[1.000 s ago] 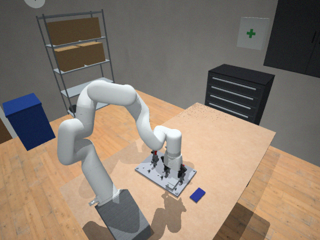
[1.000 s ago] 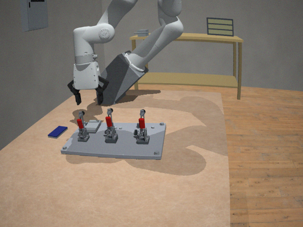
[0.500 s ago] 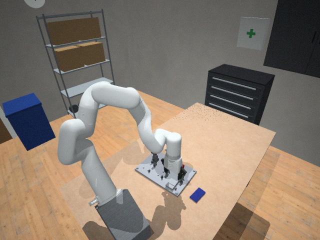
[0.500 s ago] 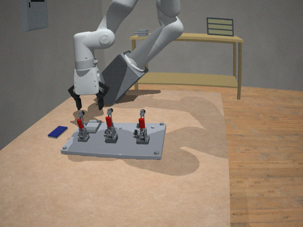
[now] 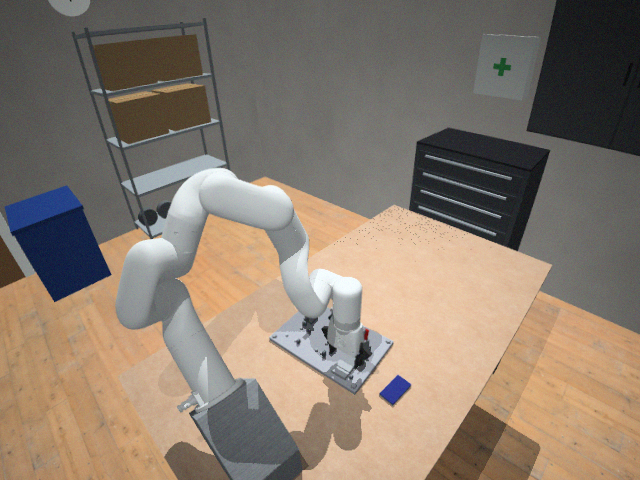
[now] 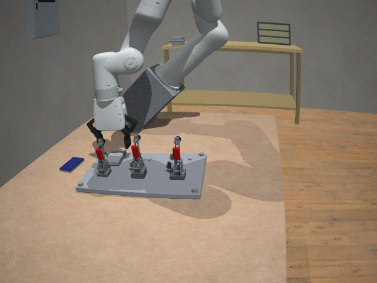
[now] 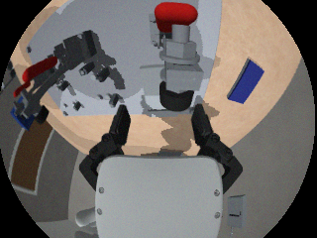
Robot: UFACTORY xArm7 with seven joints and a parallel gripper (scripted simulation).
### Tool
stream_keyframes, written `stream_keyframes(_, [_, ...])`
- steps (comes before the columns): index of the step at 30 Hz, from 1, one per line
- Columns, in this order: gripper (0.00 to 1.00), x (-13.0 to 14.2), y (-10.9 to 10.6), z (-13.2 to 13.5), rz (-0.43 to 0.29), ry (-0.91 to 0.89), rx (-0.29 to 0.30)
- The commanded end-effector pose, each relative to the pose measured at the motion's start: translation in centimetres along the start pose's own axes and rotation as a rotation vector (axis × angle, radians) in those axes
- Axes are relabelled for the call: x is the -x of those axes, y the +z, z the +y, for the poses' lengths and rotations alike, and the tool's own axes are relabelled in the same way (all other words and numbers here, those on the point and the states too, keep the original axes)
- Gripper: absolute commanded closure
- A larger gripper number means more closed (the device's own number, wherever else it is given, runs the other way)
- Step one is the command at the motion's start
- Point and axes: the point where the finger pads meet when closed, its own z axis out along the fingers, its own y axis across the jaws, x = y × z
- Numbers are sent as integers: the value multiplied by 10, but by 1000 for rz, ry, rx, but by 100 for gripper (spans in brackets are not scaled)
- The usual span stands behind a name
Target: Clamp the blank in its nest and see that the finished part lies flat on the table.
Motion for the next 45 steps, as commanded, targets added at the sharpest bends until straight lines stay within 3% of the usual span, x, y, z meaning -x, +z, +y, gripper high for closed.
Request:
stream_keyframes(1, [1, -1, -1, 2, 4, 0, 4])
stream_keyframes(33, [1, -2, -1, 3, 4, 0, 4])
stream_keyframes(45, [1, -2, 15, 3, 4, 0, 4])
